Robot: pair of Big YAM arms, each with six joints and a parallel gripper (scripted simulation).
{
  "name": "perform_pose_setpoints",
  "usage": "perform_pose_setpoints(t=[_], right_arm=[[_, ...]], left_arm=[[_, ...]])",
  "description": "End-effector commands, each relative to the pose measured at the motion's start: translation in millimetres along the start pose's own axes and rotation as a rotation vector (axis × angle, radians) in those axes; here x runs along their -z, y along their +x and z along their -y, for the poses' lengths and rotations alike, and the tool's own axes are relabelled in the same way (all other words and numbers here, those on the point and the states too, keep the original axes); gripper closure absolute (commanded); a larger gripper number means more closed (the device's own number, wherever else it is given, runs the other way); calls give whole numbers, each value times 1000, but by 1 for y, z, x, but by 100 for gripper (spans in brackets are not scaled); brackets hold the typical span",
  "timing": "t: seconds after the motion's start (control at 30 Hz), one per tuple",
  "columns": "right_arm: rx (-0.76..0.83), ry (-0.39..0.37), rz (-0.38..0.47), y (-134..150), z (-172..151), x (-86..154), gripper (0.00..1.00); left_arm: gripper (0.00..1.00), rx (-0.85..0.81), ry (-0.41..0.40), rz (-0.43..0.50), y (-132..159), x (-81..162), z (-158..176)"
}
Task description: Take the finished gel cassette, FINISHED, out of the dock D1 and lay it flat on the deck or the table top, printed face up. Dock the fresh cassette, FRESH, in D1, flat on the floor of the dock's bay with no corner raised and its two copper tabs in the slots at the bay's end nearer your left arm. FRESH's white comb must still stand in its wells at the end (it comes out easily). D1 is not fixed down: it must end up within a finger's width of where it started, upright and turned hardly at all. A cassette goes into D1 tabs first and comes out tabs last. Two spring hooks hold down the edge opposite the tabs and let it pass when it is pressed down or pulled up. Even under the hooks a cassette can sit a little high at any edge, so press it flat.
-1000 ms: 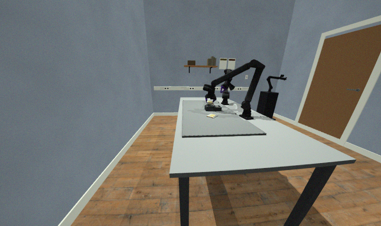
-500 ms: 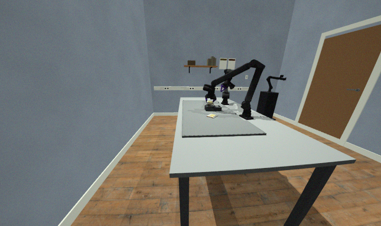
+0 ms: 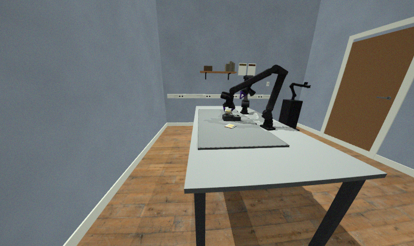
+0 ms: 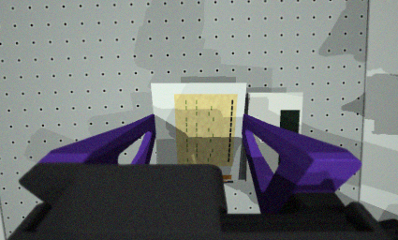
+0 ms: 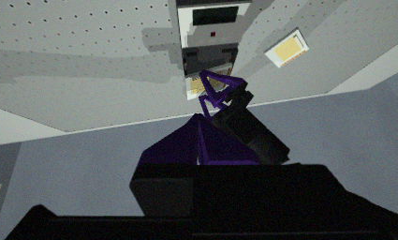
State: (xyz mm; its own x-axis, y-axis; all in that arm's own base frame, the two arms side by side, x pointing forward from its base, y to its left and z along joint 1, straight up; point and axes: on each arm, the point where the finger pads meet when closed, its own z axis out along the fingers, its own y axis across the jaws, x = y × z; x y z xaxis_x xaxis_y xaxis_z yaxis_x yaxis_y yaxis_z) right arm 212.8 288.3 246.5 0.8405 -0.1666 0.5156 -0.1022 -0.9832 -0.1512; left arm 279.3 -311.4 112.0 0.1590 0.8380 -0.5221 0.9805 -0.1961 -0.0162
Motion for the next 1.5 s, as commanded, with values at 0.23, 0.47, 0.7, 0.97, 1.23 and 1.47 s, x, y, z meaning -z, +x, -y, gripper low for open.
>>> perform_pose_setpoints(t=[0.23, 0.47, 0.7, 0.97, 1.23, 1.47], right_arm=[[-30, 73, -24, 21, 18, 35, 100], [-29, 73, -24, 25, 18, 42, 100], [-29, 73, -24, 29, 19, 49, 100], [-27, 73, -24, 32, 19, 54, 100], [-27, 73, -24, 37, 20, 63, 100], [-27, 73, -24, 37, 20, 63, 100]], left_arm=[[100, -14, -22, 13, -5, 4, -5], [100, -14, -22, 13, -5, 4, -5], [100, -14, -22, 13, -5, 4, -5], [100, -14, -22, 13, -5, 4, -5], [100, -14, -22, 13, -5, 4, -5], [100, -14, -22, 13, -5, 4, -5]])
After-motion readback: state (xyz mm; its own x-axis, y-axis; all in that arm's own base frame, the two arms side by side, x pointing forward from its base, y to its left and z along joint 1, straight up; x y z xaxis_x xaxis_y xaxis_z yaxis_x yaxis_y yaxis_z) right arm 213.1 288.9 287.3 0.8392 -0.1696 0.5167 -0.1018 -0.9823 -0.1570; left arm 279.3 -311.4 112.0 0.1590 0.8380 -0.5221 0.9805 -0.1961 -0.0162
